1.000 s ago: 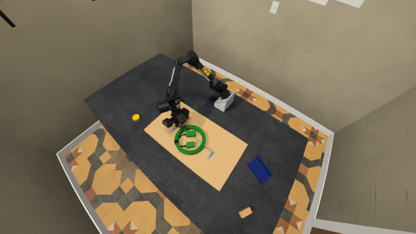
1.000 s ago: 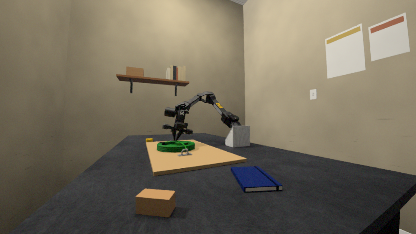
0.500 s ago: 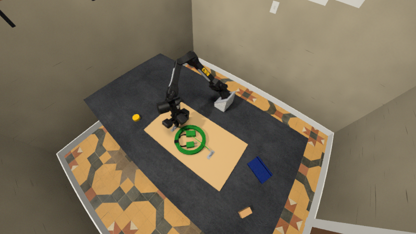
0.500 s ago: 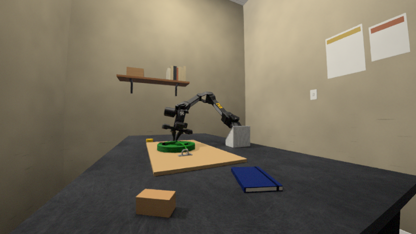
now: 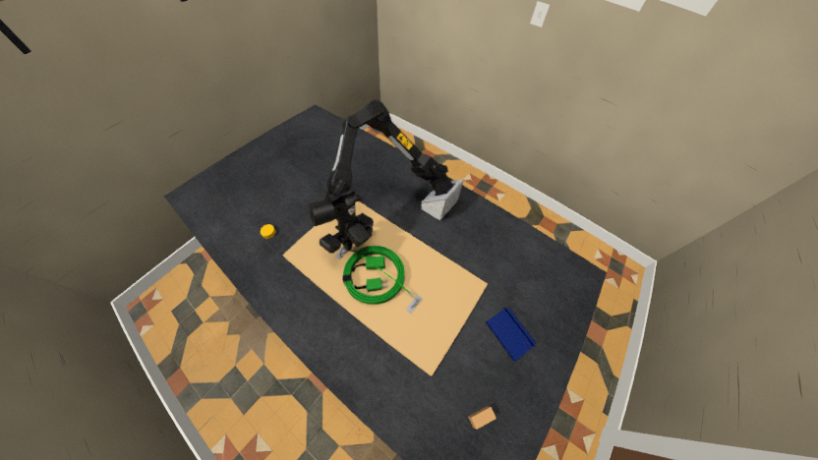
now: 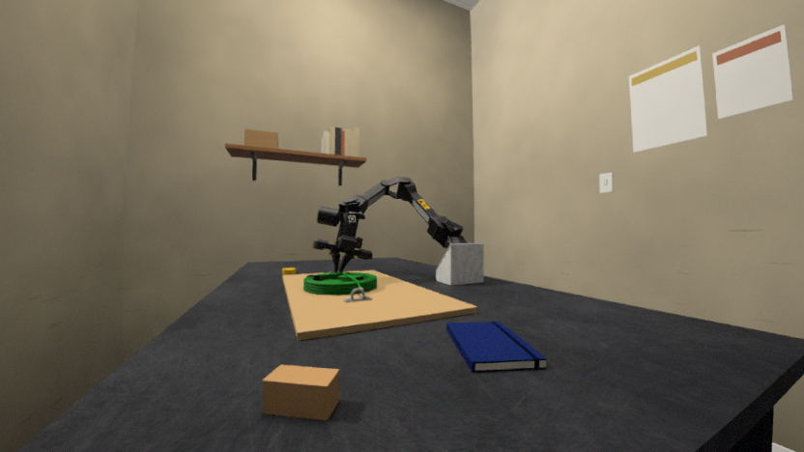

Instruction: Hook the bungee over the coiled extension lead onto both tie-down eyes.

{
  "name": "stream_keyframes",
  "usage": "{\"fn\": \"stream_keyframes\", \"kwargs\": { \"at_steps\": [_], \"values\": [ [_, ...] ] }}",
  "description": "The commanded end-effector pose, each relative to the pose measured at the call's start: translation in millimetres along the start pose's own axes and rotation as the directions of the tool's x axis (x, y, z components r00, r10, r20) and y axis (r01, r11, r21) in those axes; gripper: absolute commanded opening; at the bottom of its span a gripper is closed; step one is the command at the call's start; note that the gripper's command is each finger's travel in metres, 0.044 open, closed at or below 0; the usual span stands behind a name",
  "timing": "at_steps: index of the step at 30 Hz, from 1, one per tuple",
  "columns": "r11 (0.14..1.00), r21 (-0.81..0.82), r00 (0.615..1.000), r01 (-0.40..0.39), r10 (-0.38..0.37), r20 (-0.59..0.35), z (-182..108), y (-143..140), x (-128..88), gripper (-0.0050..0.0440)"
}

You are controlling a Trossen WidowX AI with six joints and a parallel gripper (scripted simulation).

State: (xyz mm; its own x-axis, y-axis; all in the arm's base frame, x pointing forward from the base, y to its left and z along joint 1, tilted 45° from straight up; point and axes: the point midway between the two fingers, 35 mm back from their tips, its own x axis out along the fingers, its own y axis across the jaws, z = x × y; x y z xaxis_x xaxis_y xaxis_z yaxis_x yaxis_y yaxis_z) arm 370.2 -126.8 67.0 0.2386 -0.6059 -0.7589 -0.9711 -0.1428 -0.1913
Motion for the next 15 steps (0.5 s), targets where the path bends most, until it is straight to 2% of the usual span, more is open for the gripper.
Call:
{"fn": "stream_keyframes", "kwargs": {
  "at_steps": [1,15],
  "values": [
    [0.999,0.04,0.999,0.001,0.001,-0.054,-20.6,-0.5,1.0,-0.005],
    [1.0,0.01,0.999,-0.003,0.004,-0.047,-12.3,2.7,2.6,-0.005]
  ]
}}
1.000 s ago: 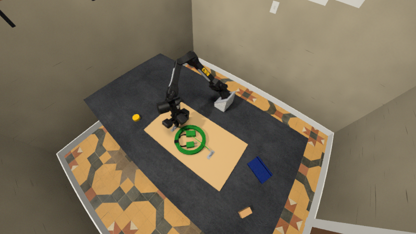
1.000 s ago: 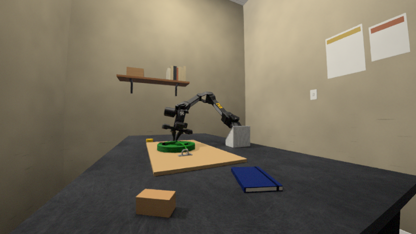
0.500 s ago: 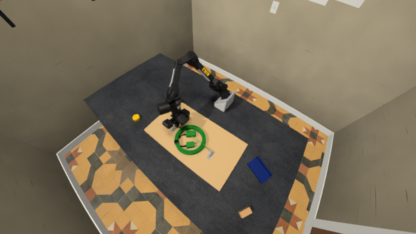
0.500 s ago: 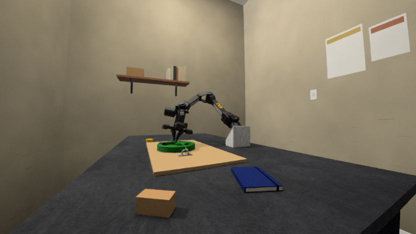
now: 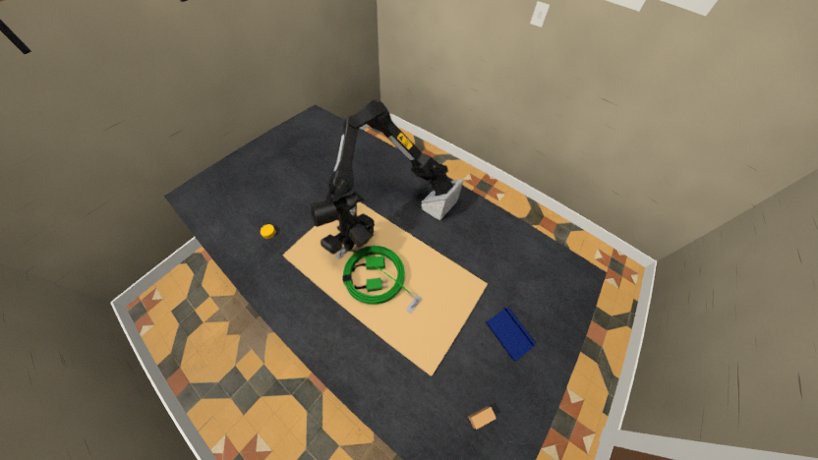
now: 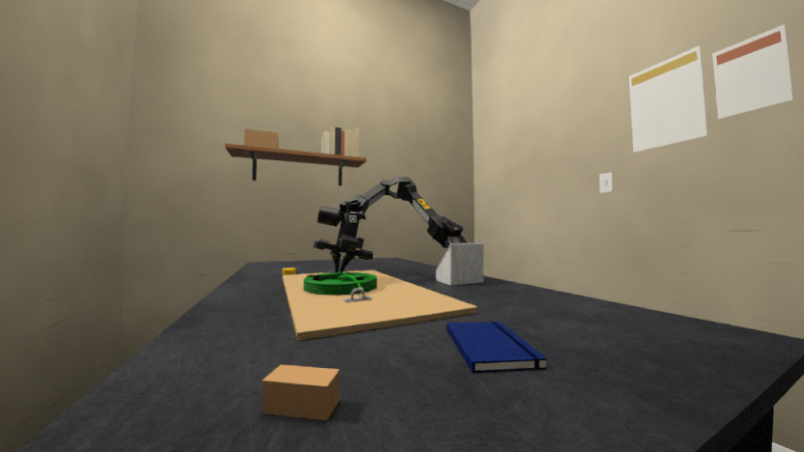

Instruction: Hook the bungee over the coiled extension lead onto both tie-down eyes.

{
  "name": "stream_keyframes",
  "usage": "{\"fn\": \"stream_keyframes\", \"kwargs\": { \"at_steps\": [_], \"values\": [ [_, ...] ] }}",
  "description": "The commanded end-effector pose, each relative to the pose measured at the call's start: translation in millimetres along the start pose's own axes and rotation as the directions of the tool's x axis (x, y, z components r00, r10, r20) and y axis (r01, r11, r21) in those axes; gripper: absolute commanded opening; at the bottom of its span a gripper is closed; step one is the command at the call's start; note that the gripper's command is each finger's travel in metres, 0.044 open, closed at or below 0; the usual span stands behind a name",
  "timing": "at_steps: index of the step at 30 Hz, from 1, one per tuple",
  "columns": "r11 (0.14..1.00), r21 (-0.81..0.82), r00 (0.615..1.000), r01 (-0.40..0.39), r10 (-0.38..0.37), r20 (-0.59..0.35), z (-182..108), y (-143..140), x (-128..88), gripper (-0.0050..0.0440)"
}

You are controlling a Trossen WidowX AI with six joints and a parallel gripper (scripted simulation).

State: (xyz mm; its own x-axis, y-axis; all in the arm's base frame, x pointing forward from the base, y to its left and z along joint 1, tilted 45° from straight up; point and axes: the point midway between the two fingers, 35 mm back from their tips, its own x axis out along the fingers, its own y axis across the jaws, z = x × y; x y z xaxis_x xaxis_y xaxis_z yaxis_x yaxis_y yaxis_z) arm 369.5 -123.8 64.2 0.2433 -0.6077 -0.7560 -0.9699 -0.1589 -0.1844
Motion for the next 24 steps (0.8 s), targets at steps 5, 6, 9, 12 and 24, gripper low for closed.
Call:
{"fn": "stream_keyframes", "kwargs": {
  "at_steps": [5,6,9,12,24],
  "values": [
    [1.0,0.02,0.999,-0.001,0.002,-0.033,-12,1,1,-0.005],
    [1.0,0.016,1.0,0.007,-0.006,-0.024,-9,-1,-1,-0.005],
    [1.0,0.008,1.0,0.021,-0.021,-0.005,-3,-4,-6,-0.005],
    [1.0,0.008,1.0,0.021,-0.021,-0.005,-3,-4,-6,-0.005],
    [1.0,0.008,1.0,0.021,-0.021,-0.005,-3,-4,-6,0.015]
  ]
}}
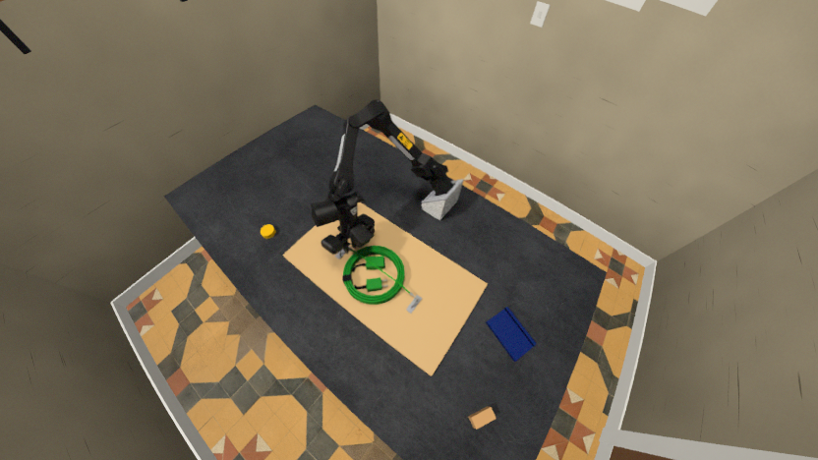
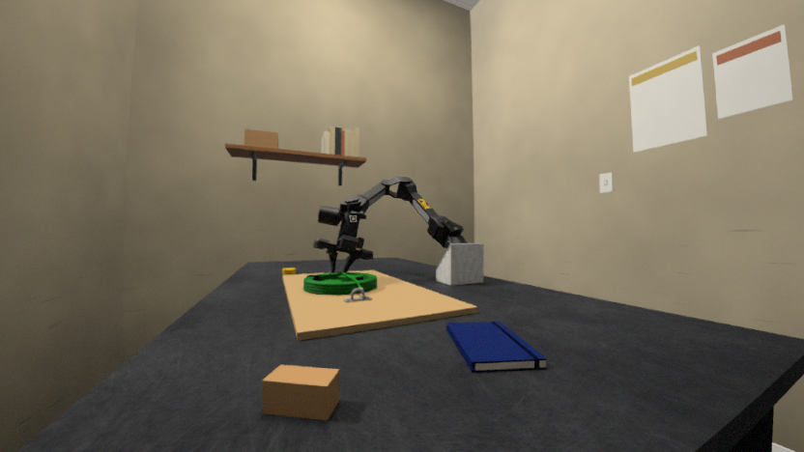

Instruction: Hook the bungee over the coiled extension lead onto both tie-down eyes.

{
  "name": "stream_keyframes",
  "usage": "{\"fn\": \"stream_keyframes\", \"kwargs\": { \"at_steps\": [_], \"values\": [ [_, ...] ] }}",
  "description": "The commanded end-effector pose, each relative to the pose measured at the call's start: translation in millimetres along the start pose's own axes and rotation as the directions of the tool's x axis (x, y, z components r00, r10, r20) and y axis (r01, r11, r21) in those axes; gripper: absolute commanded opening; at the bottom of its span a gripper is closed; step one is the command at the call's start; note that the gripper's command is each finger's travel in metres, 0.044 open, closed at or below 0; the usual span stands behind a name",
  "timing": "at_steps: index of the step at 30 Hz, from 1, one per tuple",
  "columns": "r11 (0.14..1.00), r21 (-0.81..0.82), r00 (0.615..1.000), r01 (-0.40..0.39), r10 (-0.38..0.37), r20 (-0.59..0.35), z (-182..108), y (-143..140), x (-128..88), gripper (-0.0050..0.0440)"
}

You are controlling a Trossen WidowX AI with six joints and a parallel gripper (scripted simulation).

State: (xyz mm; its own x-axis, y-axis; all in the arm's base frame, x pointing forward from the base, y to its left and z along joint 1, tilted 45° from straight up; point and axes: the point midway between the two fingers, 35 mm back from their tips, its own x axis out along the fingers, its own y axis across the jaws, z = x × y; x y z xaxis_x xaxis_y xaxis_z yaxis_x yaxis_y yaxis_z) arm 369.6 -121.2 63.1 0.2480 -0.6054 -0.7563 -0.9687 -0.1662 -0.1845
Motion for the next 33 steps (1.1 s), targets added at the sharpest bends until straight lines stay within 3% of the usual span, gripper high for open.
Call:
{"fn": "stream_keyframes", "kwargs": {
  "at_steps": [1,7,12,18,20,23,33],
  "values": [
    [1.0,0.014,1.0,0.017,-0.017,-0.007,-6,-4,-5,0.015],
    [1.0,0.014,1.0,0.017,-0.017,-0.007,-6,-4,-5,0.015],
    [0.987,0.038,0.988,0.153,-0.154,0.021,5,-36,-42,0.015],
    [0.996,0.036,0.996,0.083,-0.084,0.017,17,-49,-72,0.015],
    [0.995,0.056,0.996,0.087,-0.088,0.009,19,-58,-89,0.015],
    [0.997,0.039,0.998,0.059,-0.06,0.008,21,-55,-95,0.015],
    [0.997,0.065,0.999,0.038,-0.035,-0.042,26,-67,-161,0.015]
  ]
}}
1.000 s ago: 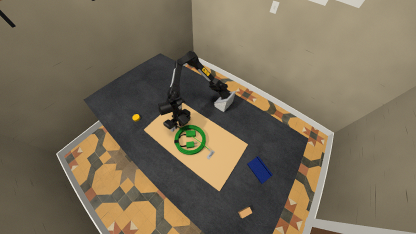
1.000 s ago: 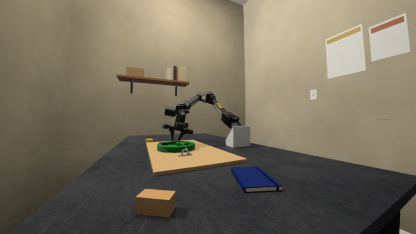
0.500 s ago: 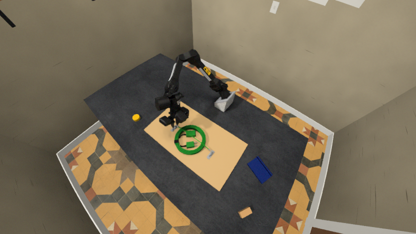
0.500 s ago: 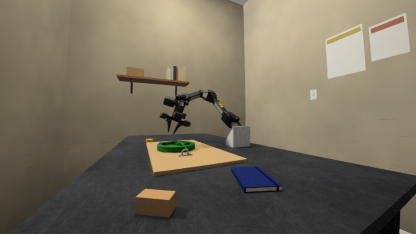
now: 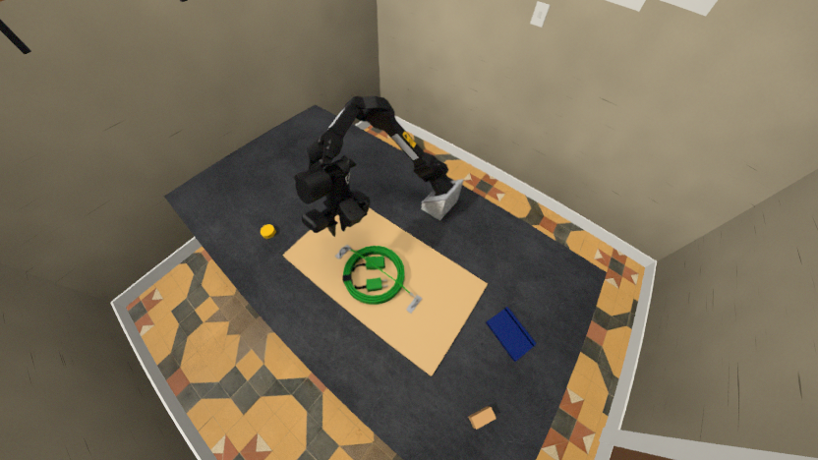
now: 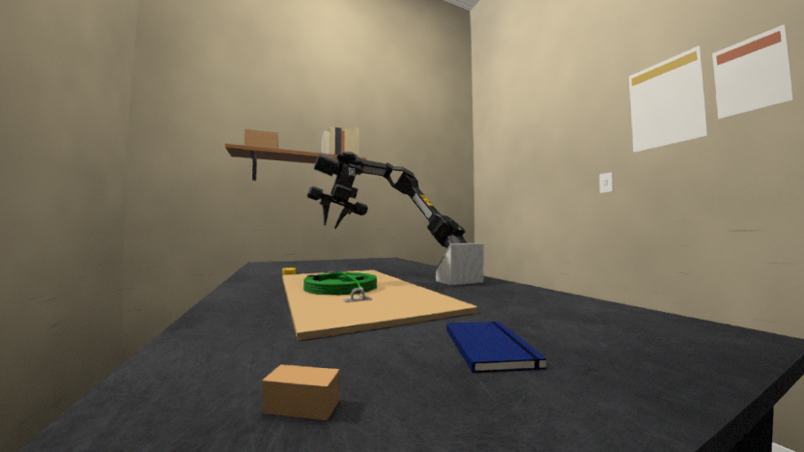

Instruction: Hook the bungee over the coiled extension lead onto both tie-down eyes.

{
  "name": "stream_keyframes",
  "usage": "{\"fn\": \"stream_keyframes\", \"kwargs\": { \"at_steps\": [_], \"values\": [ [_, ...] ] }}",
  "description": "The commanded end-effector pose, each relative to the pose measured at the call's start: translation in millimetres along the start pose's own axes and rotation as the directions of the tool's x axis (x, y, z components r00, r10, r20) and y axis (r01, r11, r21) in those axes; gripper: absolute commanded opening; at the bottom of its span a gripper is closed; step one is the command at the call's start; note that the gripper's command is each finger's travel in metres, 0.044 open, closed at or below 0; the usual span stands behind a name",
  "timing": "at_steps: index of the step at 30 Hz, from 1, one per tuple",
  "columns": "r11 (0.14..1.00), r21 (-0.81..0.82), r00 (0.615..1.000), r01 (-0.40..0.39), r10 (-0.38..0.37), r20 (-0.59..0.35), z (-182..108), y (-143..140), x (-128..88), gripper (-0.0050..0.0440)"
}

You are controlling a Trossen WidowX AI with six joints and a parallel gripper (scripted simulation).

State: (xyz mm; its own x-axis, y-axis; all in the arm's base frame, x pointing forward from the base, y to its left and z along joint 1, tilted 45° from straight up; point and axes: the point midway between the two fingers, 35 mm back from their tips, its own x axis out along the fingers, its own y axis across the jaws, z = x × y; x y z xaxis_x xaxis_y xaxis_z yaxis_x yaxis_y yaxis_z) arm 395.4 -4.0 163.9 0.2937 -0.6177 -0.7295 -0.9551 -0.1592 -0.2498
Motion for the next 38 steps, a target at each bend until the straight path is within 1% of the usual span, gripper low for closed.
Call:
{"fn": "stream_keyframes", "kwargs": {
  "at_steps": [1,4,6,7,10,13,15,21,23,27,38],
  "values": [
    [1.0,0.018,1.0,-0.014,0.014,-0.022,-2,-5,-26,0.015],
    [1.0,0.015,0.999,-0.023,0.023,-0.042,-3,-5,-44,0.015],
    [1.0,0.015,0.999,-0.023,0.023,-0.042,-3,-5,-44,0.015],
    [0.999,-0.007,0.998,-0.046,0.046,-0.054,-5,1,-49,0.015],
    [0.999,-0.009,0.996,-0.048,0.047,-0.08,-7,1,-70,0.015],
    [0.999,-0.008,0.995,-0.047,0.046,-0.087,-8,1,-76,0.015],
    [0.998,-0.018,0.995,-0.053,0.051,-0.088,-7,3,-74,0.0198],
    [0.999,-0.013,0.997,-0.036,0.035,-0.073,-9,4,-72,0.0342],
    [0.999,-0.013,0.997,-0.036,0.035,-0.073,-9,4,-72,0.0342],
    [1.0,-0.012,0.997,-0.028,0.027,-0.072,-9,2,-73,0.0436],
    [0.999,-0.012,0.997,-0.032,0.031,-0.074,-8,2,-72,0.044]
  ]
}}
